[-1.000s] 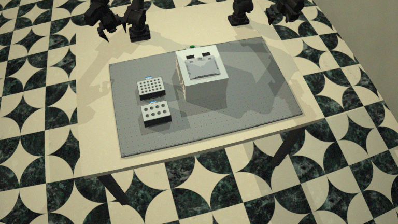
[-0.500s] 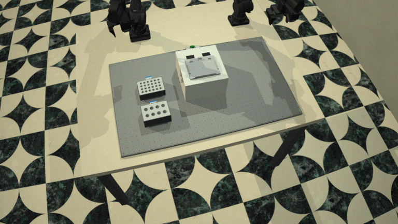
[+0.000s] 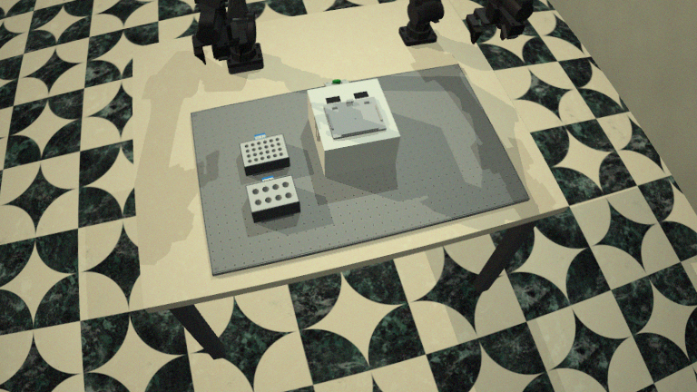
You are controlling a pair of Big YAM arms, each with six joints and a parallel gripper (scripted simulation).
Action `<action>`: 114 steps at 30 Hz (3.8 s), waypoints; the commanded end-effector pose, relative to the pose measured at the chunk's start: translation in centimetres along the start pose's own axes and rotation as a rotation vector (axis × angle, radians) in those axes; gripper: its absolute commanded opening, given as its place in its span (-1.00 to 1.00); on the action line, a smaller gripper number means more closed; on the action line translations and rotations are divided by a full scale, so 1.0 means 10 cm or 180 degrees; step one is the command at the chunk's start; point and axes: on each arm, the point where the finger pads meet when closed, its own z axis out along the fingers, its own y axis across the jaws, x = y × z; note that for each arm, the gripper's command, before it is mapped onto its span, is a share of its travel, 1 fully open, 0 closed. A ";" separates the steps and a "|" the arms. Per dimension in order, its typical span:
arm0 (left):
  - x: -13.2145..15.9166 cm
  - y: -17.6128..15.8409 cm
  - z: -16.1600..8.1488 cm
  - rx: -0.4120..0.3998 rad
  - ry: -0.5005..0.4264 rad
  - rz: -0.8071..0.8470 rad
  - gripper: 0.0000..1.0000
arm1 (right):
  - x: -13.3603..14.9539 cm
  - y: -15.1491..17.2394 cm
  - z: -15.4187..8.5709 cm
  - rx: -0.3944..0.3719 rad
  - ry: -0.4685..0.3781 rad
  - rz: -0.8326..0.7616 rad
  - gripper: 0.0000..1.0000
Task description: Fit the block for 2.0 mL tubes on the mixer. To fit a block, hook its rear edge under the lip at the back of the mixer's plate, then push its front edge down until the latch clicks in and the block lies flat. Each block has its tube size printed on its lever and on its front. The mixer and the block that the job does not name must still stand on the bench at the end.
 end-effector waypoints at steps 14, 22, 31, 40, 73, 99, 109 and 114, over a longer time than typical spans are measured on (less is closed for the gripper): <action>-0.11 0.02 -0.29 -0.0037 -0.0277 -0.0027 1.00 | -0.45 0.19 -0.42 0.0013 -0.0201 -0.0234 1.00; -0.17 0.05 -0.22 -0.0029 -0.0204 -0.0042 1.00 | -0.90 0.21 -0.40 0.0000 -0.0207 -0.0793 1.00; -0.20 -0.02 -0.22 -0.0026 -0.0201 0.0024 1.00 | -1.33 0.21 -0.46 0.0044 -0.0270 -0.1254 1.00; -0.20 0.04 -0.26 -0.0031 -0.0233 -0.0031 1.00 | -1.25 0.21 -0.41 0.0025 -0.0161 -0.1756 1.00; -0.08 0.02 -0.06 -0.0008 -0.0056 -0.0022 1.00 | -1.94 0.24 -0.38 0.0080 -0.0151 -0.3819 1.00; -0.16 0.05 -0.23 -0.0022 -0.0184 -0.0035 1.00 | -1.81 0.17 0.26 0.0053 -0.0097 -0.5199 1.00; -0.19 -0.03 -0.26 -0.0023 -0.0207 0.0036 1.00 | -1.83 0.23 0.71 0.0038 -0.0082 -0.5145 1.00; -0.18 0.03 -0.27 -0.0024 -0.0211 -0.0011 1.00 | -1.85 0.29 0.89 0.0088 -0.0117 -0.5128 1.00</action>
